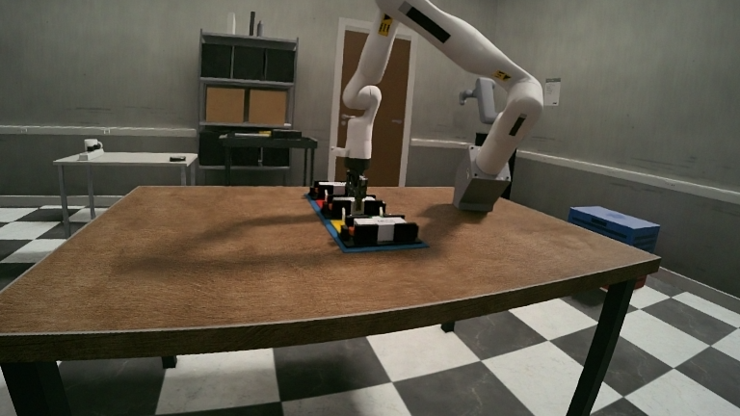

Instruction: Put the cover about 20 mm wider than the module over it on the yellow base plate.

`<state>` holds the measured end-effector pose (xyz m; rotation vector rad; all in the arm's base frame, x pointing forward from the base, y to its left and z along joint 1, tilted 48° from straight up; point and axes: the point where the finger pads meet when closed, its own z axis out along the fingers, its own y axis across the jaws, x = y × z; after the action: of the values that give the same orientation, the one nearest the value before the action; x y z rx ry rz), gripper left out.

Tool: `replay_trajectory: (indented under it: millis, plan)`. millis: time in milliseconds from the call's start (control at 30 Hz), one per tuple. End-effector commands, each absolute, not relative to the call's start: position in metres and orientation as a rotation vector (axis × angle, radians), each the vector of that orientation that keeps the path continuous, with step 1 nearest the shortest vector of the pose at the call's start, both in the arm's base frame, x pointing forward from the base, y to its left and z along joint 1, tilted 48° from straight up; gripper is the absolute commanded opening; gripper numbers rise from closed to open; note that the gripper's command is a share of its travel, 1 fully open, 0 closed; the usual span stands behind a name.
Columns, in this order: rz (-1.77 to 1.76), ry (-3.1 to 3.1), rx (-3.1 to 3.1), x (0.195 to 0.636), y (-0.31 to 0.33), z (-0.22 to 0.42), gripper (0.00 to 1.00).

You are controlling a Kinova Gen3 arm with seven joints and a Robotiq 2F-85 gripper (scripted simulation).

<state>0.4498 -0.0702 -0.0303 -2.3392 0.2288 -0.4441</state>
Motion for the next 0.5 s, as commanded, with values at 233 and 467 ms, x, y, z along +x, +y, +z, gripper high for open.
replay_trajectory:
  millis: [233,467]
  plan:
    - [-0.446,0.23,-2.34,0.45,-0.0712,-0.03,0.0]
    - [-0.446,0.23,-2.34,0.45,-0.0712,-0.03,0.0]
